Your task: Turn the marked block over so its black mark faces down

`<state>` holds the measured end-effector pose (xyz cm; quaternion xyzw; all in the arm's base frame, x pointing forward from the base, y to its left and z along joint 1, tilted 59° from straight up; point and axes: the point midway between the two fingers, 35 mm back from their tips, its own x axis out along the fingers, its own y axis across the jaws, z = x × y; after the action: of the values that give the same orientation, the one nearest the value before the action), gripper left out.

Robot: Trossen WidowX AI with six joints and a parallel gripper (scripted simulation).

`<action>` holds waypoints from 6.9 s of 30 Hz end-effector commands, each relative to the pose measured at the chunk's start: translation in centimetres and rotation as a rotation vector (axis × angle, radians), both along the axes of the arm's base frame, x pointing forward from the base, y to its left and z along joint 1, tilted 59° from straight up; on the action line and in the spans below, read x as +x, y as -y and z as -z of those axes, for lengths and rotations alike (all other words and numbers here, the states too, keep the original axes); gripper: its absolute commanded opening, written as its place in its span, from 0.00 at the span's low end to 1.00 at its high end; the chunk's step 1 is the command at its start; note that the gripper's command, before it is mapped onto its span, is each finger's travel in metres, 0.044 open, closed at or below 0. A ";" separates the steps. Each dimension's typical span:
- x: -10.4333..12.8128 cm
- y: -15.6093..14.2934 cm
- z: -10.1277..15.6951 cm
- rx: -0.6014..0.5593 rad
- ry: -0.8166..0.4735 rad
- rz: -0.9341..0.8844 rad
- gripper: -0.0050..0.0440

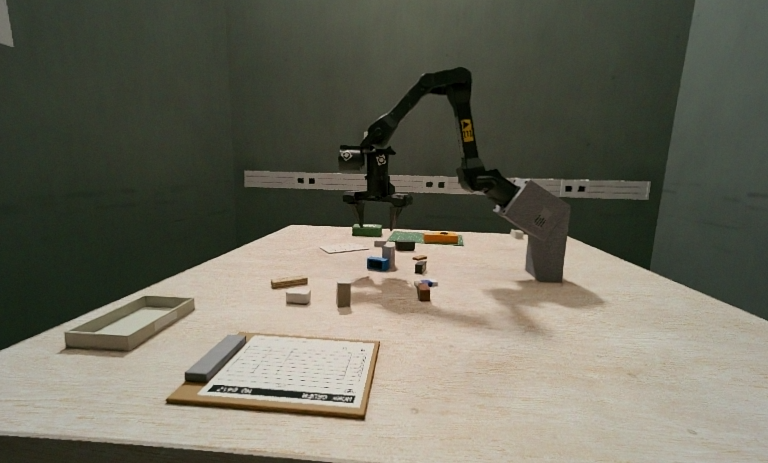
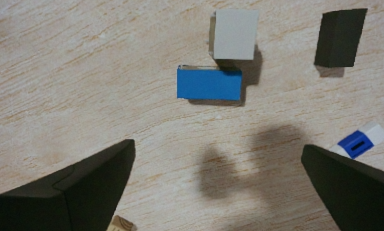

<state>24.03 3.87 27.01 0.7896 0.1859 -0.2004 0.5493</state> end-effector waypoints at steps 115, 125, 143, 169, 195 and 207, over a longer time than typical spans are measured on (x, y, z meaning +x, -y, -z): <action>9.4 0.8 6.2 0.003 0.010 -0.001 1.00; 9.4 0.8 6.2 0.003 0.010 -0.001 0.00; 9.4 0.8 6.2 0.003 0.009 -0.001 0.00; 8.1 0.9 4.7 0.005 0.031 -0.001 0.00; 7.6 1.1 4.7 -0.035 -0.015 0.070 0.00; 7.4 2.0 5.0 -0.244 -0.135 0.383 0.00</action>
<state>31.34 2.12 21.59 0.7471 0.0928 -0.3200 0.5751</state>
